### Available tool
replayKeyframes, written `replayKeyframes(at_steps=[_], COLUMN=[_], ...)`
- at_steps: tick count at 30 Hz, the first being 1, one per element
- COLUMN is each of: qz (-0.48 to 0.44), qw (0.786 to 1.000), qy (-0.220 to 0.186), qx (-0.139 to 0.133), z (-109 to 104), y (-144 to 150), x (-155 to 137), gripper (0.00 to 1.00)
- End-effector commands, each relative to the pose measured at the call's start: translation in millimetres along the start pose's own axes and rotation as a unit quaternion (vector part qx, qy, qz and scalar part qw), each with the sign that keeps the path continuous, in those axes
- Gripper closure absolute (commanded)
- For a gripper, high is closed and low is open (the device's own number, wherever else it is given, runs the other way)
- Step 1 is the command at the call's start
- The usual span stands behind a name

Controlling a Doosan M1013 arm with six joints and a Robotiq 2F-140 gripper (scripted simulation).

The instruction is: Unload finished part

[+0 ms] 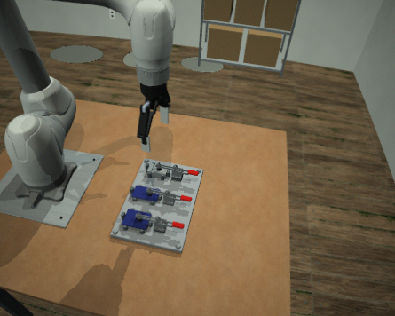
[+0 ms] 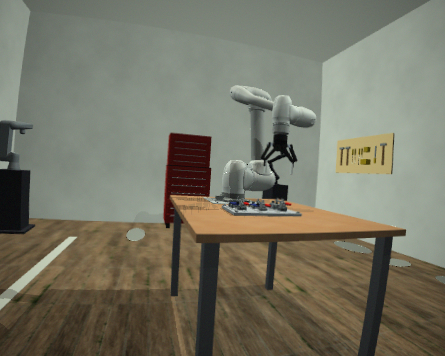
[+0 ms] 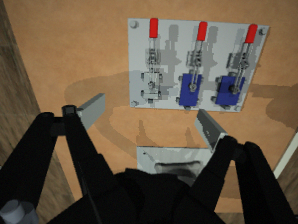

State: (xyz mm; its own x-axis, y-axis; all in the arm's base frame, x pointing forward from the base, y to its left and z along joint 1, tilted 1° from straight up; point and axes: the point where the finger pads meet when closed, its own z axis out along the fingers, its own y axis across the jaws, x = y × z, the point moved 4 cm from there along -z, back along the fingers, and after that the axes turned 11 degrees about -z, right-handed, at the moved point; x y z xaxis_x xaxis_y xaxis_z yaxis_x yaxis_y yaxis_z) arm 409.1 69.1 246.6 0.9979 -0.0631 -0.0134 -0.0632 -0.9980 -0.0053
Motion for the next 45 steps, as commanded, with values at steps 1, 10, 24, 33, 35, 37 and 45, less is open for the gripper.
replayKeyframes(at_steps=[1, 10, 24, 33, 35, 37, 45], qz=[-0.033, -0.058, -0.058, -0.058, -0.058, -0.058, -0.058], qw=[0.999, 0.998, 0.998, 0.998, 0.998, 0.998, 0.998], qy=[0.001, 0.003, 0.003, 0.003, 0.003, 0.003, 0.003], qx=[0.002, 0.0, 0.0, 0.0, 0.0, 0.0, 0.0], z=[-0.2, -0.5, -0.5, -0.5, -0.5, -0.5, -0.5], y=[-1.5, -3.1, -3.1, -3.1, -3.1, -3.1, -3.1], x=[0.1, 0.2, 0.2, 0.2, 0.2, 0.2, 0.2], gripper=[0.0, 0.0, 1.0, 1.0, 1.0, 1.0, 1.0])
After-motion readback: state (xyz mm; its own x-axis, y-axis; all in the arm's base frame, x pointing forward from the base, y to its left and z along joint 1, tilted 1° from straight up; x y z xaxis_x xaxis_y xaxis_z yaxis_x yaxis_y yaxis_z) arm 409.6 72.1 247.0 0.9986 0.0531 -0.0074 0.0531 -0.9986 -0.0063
